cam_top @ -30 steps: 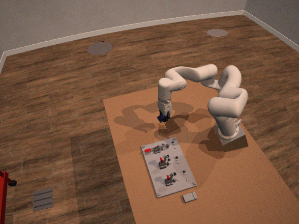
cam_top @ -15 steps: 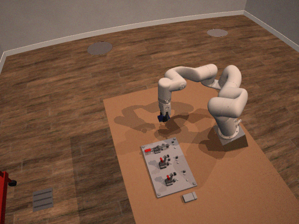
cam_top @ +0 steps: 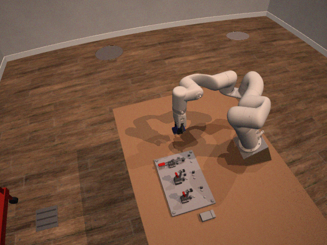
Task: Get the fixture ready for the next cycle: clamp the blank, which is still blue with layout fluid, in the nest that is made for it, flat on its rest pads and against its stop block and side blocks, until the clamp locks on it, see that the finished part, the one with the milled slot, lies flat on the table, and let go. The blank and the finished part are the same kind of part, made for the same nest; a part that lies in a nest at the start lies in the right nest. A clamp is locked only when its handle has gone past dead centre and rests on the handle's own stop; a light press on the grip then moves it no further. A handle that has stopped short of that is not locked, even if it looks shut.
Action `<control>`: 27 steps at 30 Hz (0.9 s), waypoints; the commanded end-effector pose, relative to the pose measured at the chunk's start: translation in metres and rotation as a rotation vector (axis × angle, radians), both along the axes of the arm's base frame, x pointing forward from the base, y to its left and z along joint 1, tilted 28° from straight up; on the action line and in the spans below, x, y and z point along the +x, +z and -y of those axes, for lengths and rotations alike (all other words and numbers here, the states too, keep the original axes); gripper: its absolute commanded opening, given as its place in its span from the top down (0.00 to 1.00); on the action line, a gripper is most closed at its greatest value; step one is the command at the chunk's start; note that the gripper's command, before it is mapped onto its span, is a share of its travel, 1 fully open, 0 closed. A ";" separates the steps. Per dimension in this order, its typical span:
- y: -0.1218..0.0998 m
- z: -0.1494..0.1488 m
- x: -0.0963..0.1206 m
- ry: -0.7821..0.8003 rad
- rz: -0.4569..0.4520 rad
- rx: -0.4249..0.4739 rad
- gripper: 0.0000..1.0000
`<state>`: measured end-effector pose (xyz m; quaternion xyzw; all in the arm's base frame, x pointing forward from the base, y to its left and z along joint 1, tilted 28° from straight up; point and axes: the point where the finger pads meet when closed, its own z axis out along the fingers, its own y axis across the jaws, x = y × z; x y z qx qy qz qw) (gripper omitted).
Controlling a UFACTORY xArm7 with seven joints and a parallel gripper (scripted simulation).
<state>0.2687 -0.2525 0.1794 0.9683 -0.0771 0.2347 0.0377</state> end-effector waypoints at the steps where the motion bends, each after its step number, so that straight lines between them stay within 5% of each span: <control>1: -0.001 0.001 0.002 -0.002 0.002 -0.003 1.00; 27: -0.014 0.004 0.017 -0.002 0.002 -0.003 1.00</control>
